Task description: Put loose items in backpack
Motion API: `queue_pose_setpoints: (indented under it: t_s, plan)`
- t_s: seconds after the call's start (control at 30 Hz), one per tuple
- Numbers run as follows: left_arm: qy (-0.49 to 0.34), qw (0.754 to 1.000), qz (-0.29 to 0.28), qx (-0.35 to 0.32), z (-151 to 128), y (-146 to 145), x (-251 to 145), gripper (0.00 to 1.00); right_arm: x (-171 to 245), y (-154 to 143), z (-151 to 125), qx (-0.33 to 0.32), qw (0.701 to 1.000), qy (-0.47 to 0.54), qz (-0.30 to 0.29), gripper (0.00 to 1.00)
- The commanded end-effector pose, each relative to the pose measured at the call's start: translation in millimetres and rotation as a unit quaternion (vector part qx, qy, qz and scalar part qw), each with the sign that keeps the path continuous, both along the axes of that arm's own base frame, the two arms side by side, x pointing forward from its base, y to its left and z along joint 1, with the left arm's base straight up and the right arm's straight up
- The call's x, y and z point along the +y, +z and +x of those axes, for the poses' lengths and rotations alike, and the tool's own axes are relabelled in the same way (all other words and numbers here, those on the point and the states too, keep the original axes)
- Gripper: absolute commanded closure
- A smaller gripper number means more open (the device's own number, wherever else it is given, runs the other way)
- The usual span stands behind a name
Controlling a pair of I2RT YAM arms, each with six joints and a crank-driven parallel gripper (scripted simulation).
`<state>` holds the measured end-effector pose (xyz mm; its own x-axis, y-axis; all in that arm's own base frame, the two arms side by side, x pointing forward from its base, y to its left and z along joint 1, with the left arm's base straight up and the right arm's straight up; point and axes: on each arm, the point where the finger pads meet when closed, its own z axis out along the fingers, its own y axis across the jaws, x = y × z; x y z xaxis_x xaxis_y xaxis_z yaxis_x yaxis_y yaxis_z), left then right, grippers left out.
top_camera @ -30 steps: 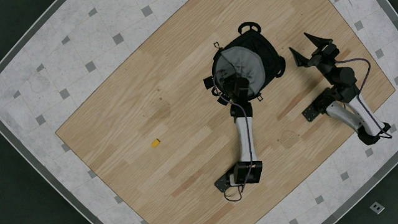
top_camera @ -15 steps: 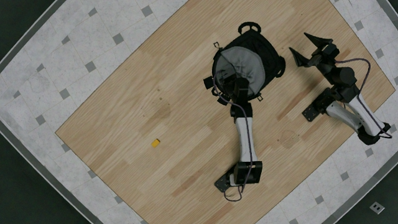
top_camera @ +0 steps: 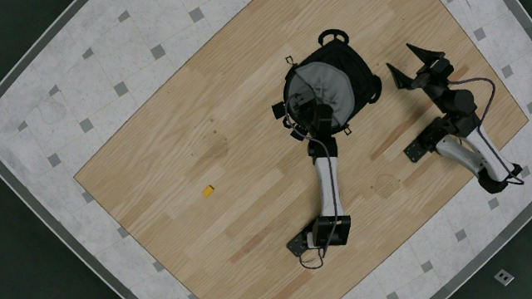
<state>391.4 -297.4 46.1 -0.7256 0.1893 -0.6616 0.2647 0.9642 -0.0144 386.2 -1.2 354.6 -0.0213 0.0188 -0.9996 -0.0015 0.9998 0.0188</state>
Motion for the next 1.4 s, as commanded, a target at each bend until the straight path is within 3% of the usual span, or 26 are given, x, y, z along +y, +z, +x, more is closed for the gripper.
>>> queue_pose_setpoints:
  t_s: [0.0, 0.13, 0.17, 0.47, 0.5, 0.63, 0.67, 0.8, 0.83, 1.03, 1.07, 1.37]
  plan:
    - [-0.003, 1.0, 0.008, 0.011, 3, -5, -2, 0.82, 0, 5, -1, -0.007, 1.0, 0.001, -0.001, 0.1]
    - [-0.003, 1.0, 0.008, 0.011, 2, -5, -2, 0.82, 0, 5, -1, -0.007, 1.0, 0.001, -0.001, 0.1]
    - [-0.001, 1.0, -0.012, -0.014, 4, 14, -5, 0.82, 0, 5, -1, -0.007, 1.0, 0.001, -0.001, 0.1]
    - [0.0, 1.0, -0.008, -0.009, 4, 9, -4, 0.82, 0, 5, -1, -0.007, 1.0, 0.001, -0.001, 0.1]
    - [0.0, 1.0, -0.008, -0.009, 4, 9, -4, 0.74, 0, 5, -1, -0.007, 1.0, 0.001, -0.001, 0.1]
    - [0.0, 1.0, -0.008, -0.009, 4, 9, -4, 0.74, 0, 5, -1, -0.007, 1.0, 0.001, -0.001, 0.1]
    - [0.0, 1.0, -0.008, -0.009, 4, 9, -4, 0.67, 0, 5, -1, -0.007, 1.0, 0.001, -0.001, 0.1]
    - [0.0, 1.0, -0.008, -0.009, 4, 9, -4, 0.67, 0, 5, -1, -0.007, 1.0, 0.001, -0.001, 0.1]
    - [0.0, 1.0, -0.008, -0.009, 4, 9, -4, 0.59, 0, 5, -1, -0.007, 1.0, 0.001, -0.001, 0.1]
    - [0.0, 1.0, -0.008, -0.009, 4, 9, -4, 0.59, 0, 5, -1, -0.007, 1.0, 0.001, -0.001, 0.1]
    - [-0.001, 1.0, -0.018, -0.021, 6, 29, -7, 0.59, 0, 5, -1, -0.007, 1.0, 0.001, -0.001, 0.1]
    - [-0.001, 1.0, -0.02, -0.023, 6, 46, -7, 0.59, 0, 5, -1, -0.007, 1.0, 0.001, -0.001, 0.1]
